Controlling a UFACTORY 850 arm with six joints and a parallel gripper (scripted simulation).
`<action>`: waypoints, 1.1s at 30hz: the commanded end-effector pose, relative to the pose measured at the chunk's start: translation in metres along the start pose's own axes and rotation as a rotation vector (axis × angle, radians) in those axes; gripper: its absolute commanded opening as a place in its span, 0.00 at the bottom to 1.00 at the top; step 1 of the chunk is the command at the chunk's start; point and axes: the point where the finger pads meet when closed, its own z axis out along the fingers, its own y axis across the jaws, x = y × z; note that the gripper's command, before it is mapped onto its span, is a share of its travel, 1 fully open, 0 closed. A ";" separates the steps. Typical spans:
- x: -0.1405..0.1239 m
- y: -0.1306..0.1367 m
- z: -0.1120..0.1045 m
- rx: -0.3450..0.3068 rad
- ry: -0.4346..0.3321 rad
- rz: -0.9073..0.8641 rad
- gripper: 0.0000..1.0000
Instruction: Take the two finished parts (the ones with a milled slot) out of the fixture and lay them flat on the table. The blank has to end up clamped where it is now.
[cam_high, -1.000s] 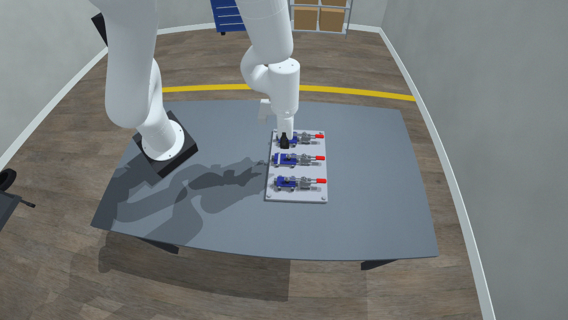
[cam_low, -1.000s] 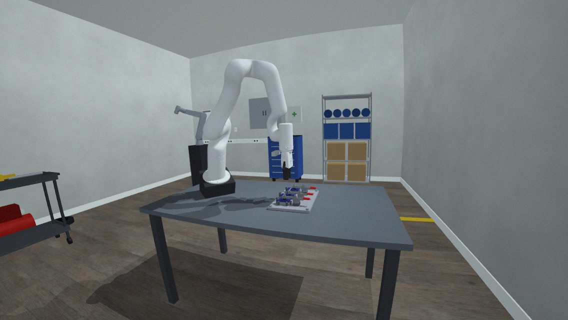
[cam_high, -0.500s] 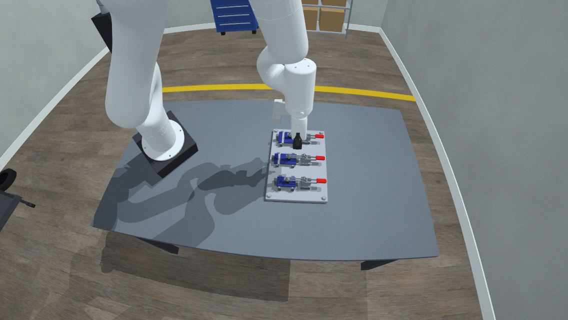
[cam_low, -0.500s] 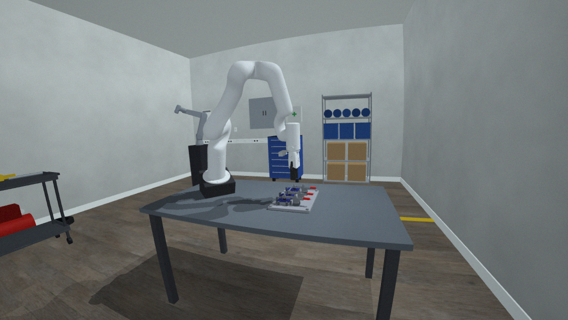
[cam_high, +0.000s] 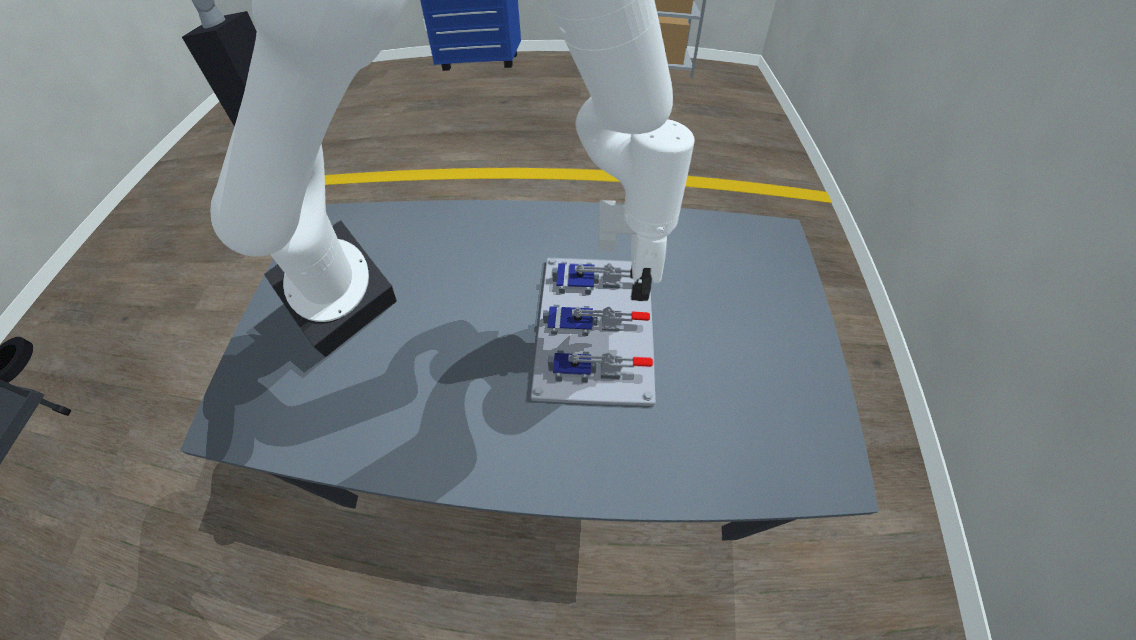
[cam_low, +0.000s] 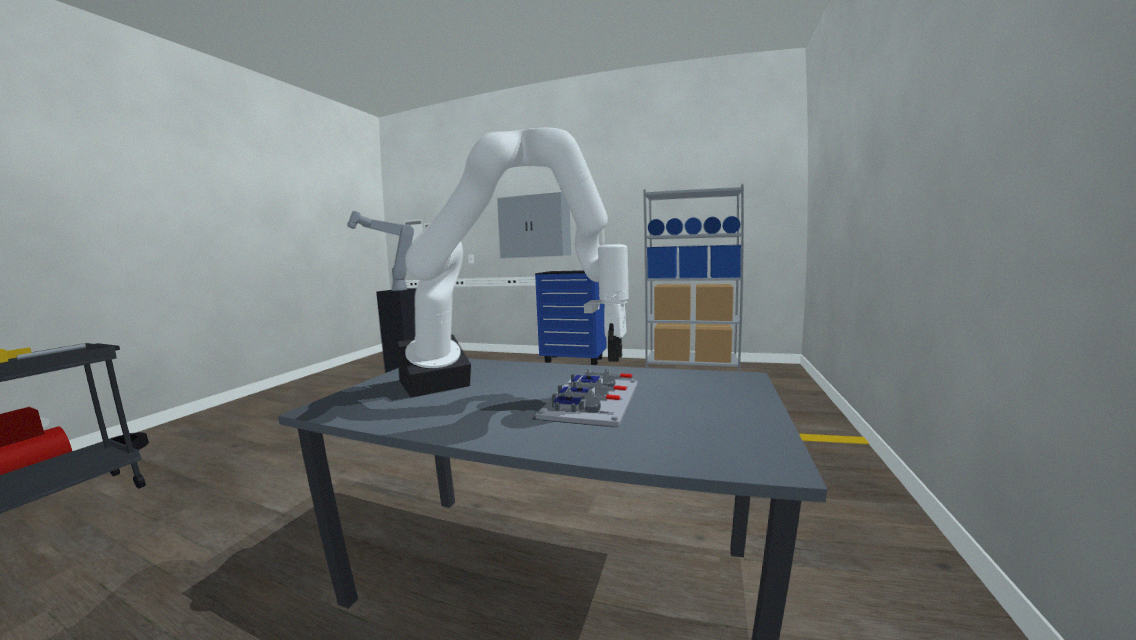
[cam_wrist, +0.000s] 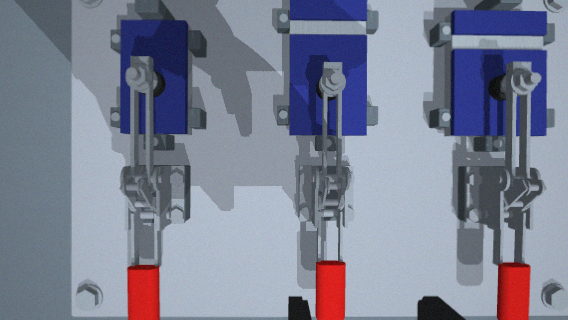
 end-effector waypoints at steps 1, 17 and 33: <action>-0.011 0.000 0.000 -0.003 0.006 -0.001 0.48; -0.012 0.000 0.015 -0.003 0.006 -0.001 0.48; -0.012 0.000 0.066 -0.003 0.006 -0.001 0.48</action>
